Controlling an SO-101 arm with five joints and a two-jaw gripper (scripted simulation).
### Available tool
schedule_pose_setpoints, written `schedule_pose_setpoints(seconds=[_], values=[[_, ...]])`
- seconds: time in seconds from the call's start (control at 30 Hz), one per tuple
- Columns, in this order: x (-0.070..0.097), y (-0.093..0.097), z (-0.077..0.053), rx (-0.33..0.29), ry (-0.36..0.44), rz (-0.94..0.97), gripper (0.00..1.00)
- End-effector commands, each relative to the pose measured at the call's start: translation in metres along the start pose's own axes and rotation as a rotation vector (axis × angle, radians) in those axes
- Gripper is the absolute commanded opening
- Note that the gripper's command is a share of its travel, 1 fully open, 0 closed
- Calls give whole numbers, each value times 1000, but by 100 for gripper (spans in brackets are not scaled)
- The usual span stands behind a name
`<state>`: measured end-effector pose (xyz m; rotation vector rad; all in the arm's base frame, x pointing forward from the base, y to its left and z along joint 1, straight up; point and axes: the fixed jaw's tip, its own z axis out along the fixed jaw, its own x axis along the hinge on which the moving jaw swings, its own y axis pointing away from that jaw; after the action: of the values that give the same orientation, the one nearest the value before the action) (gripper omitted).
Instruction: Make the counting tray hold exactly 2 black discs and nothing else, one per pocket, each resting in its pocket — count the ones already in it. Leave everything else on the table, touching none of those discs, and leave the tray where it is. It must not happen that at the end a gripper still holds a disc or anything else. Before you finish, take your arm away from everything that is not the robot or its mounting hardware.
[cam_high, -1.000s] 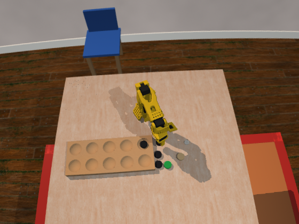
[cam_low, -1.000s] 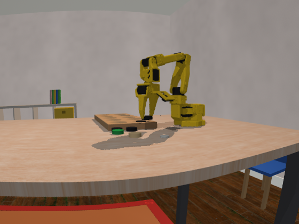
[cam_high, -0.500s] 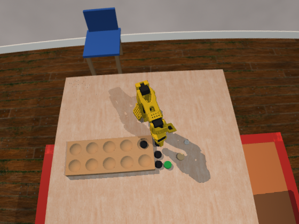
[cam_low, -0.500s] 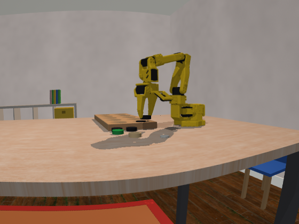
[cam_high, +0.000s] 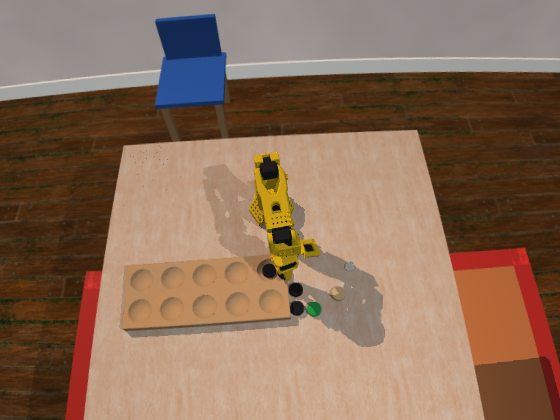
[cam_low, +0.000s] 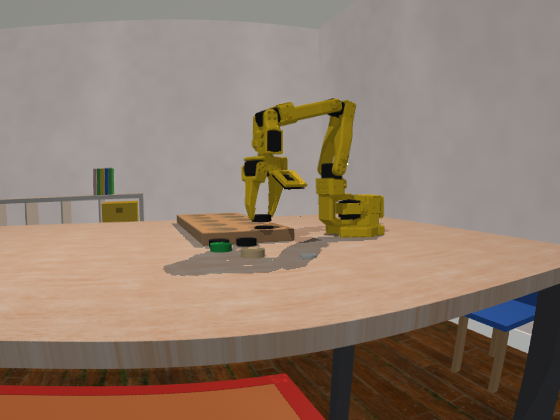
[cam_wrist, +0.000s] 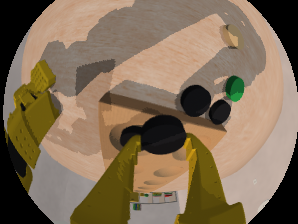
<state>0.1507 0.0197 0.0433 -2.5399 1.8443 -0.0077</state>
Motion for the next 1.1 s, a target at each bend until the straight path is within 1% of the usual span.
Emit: schedule_pose_setpoints(seconds=[0.0, 0.37, 0.43, 0.67, 0.87, 1.07], values=[[13, -9, -10, 72, 14, 75, 0], [50, 2, -11, 69, 23, 307, 0], [50, 2, -11, 69, 23, 307, 0], [70, 12, -11, 68, 29, 445, 0], [84, 21, -11, 66, 33, 541, 0], [90, 26, -11, 66, 35, 589, 0]])
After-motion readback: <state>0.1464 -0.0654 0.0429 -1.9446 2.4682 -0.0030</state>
